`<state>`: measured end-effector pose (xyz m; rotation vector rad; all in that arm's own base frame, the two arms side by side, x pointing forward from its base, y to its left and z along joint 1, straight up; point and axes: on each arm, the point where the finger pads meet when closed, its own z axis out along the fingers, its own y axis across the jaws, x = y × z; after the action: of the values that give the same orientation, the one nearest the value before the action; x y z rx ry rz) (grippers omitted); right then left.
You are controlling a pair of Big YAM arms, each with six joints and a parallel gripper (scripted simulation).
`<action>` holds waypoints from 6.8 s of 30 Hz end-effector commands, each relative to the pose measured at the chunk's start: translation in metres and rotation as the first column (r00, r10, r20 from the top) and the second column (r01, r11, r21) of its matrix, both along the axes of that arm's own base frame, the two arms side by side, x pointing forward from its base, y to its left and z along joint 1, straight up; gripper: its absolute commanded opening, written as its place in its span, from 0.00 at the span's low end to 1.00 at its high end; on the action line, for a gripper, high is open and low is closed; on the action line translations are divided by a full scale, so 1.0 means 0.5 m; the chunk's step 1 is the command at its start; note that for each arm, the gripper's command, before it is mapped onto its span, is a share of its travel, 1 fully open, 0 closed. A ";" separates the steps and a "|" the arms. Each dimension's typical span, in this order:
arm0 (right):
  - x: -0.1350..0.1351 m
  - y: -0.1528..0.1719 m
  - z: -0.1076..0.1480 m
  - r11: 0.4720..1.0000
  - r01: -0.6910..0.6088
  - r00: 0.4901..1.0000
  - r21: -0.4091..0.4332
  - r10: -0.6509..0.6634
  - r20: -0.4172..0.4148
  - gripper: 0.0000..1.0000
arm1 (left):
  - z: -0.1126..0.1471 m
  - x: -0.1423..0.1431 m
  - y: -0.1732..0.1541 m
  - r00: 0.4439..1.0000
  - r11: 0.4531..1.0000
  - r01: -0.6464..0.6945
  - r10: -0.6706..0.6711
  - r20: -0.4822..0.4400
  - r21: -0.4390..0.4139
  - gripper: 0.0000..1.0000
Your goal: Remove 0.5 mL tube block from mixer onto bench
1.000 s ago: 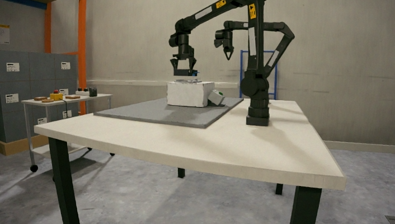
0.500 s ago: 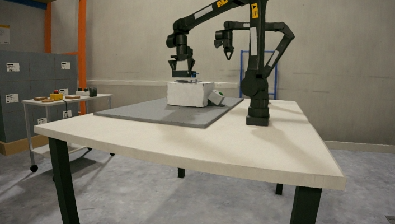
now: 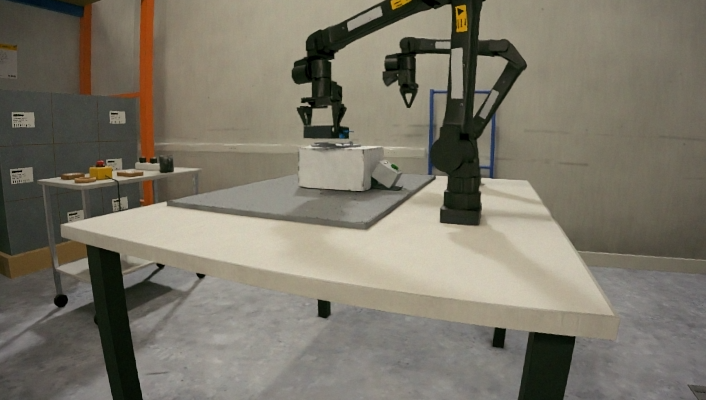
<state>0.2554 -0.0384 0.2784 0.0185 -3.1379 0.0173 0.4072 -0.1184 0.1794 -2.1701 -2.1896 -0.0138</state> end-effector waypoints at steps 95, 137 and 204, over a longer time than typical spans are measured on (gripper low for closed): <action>0.031 0.001 0.044 1.000 -0.004 0.998 -0.011 0.005 0.061 0.00 | -0.090 -0.012 0.229 0.998 1.000 -0.002 0.003 0.068 -0.015 0.00; 0.031 0.001 0.037 1.000 -0.004 0.998 -0.010 0.004 0.057 0.00 | -0.075 0.007 0.251 0.996 1.000 -0.007 0.008 0.089 -0.014 0.00; 0.036 0.000 0.042 1.000 -0.003 0.997 -0.011 0.003 0.071 0.00 | -0.089 0.003 0.248 0.997 1.000 -0.009 0.010 0.072 -0.018 0.00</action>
<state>0.2558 -0.0385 0.2789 0.0186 -3.1390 0.0180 0.3810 0.0042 0.1055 -2.1646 -2.2096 -0.0082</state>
